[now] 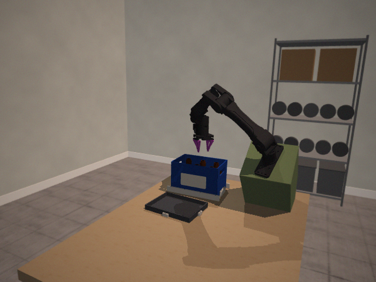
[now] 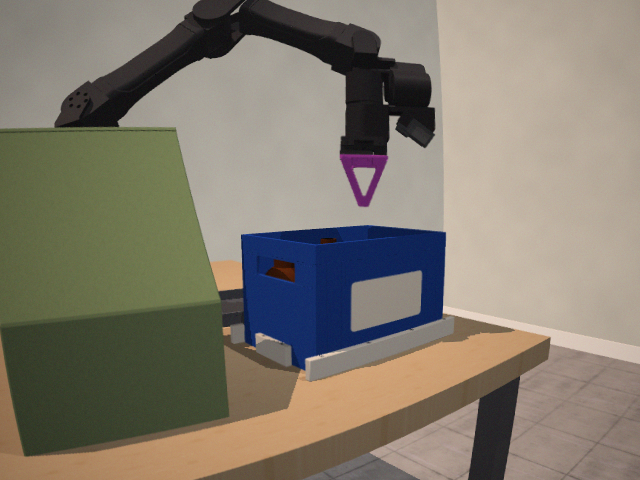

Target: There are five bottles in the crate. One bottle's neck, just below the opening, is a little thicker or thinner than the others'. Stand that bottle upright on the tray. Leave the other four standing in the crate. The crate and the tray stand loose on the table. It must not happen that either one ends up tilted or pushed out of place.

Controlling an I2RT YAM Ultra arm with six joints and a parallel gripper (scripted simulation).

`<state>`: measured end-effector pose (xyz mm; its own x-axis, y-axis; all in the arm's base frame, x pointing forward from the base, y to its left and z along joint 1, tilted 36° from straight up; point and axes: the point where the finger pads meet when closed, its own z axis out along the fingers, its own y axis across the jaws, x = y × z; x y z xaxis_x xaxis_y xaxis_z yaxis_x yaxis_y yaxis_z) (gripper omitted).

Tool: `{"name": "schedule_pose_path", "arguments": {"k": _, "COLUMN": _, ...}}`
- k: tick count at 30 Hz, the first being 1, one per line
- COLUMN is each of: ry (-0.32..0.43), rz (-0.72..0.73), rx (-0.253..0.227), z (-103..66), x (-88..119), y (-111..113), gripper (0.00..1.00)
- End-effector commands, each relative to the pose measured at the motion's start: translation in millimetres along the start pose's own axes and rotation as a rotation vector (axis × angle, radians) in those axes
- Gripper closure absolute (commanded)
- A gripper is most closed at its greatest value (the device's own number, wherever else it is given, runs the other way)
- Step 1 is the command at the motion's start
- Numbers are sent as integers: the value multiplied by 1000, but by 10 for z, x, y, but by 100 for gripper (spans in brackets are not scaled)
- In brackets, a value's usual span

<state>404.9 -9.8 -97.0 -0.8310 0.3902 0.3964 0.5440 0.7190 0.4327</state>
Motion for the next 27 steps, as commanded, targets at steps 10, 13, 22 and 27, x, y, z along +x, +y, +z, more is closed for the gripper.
{"name": "schedule_pose_path", "arguments": {"k": 10, "ry": -55, "rz": -3, "rx": -21, "z": -128, "x": -167, "y": -33, "gripper": 39}}
{"name": "schedule_pose_path", "arguments": {"k": 13, "ry": -56, "rz": -3, "rx": -21, "z": -130, "x": -168, "y": -28, "gripper": 39}}
{"name": "schedule_pose_path", "arguments": {"k": 22, "ry": -29, "rz": 20, "rx": -18, "z": 4, "x": -69, "y": -77, "gripper": 39}}
{"name": "schedule_pose_path", "arguments": {"k": 27, "ry": -11, "rz": 15, "rx": -11, "z": 140, "x": -38, "y": -64, "gripper": 39}}
